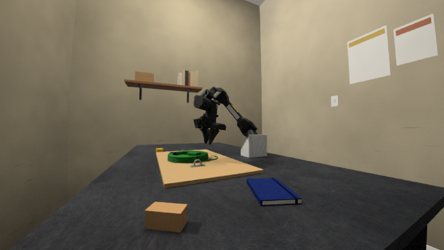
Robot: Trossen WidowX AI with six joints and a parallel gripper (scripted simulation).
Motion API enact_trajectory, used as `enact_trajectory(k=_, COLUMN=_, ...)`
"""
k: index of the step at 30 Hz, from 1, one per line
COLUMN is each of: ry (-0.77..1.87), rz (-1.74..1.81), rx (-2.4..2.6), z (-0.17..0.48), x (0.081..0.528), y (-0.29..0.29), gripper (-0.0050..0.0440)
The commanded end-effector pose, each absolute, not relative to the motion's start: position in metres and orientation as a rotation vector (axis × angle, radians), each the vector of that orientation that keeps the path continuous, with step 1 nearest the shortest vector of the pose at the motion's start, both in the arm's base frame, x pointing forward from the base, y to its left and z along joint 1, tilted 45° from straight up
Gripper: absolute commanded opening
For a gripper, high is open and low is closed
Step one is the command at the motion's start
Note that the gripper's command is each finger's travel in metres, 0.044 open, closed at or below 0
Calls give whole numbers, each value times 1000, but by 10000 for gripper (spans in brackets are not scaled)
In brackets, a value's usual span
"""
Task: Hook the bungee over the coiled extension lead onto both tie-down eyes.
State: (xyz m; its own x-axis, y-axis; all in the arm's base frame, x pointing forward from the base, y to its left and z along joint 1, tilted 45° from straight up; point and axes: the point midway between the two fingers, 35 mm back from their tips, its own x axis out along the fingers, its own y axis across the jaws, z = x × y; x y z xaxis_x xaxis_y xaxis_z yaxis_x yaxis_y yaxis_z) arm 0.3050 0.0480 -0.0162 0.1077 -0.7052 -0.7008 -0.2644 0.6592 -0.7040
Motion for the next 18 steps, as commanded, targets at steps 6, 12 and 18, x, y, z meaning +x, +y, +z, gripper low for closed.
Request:
enact_trajectory(k=6, ry=1517, rz=-268, rx=-970, z=-6, x=301, y=44, gripper=150)
enact_trajectory(k=12, ry=1567, rz=-157, rx=-1084, z=-2, x=295, y=39, gripper=150)
enact_trajectory(k=18, ry=1613, rz=-40, rx=-1196, z=2, x=290, y=35, gripper=150)
